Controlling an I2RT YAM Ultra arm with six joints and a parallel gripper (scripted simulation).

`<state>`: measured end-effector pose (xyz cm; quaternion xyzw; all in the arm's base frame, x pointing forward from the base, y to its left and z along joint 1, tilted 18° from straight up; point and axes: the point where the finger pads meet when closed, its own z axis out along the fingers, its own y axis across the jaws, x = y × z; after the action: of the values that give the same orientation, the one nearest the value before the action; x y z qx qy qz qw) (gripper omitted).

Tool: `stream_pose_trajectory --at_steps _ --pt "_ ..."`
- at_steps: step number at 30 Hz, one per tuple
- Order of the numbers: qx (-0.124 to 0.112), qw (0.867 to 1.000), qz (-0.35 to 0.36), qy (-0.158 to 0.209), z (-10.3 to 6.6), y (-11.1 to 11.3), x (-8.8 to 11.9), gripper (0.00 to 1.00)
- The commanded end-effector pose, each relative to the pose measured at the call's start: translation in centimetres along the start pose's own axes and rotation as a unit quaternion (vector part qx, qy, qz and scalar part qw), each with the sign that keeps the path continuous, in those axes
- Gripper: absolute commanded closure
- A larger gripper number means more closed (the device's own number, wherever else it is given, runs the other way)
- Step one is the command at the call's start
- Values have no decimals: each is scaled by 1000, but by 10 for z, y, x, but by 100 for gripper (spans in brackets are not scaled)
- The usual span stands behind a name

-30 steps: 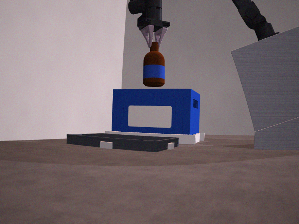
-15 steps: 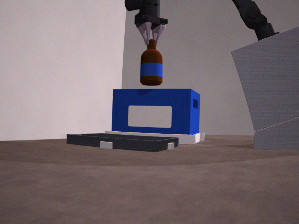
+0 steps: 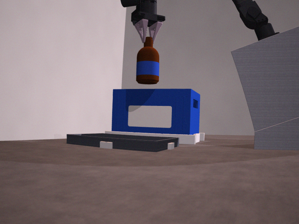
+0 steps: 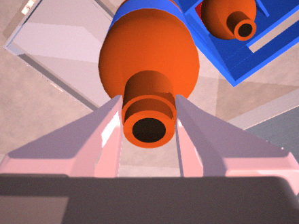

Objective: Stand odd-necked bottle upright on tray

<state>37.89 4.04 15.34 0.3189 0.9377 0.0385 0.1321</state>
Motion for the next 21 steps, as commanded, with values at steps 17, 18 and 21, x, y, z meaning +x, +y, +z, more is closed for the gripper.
stream_pose_trajectory --at_steps 17,18,21 --pt "-22 999 6 -30 -26 34 21 100" --pt "-22 999 6 -30 -26 35 23 100" --pt "-20 999 6 -28 -25 39 28 100"
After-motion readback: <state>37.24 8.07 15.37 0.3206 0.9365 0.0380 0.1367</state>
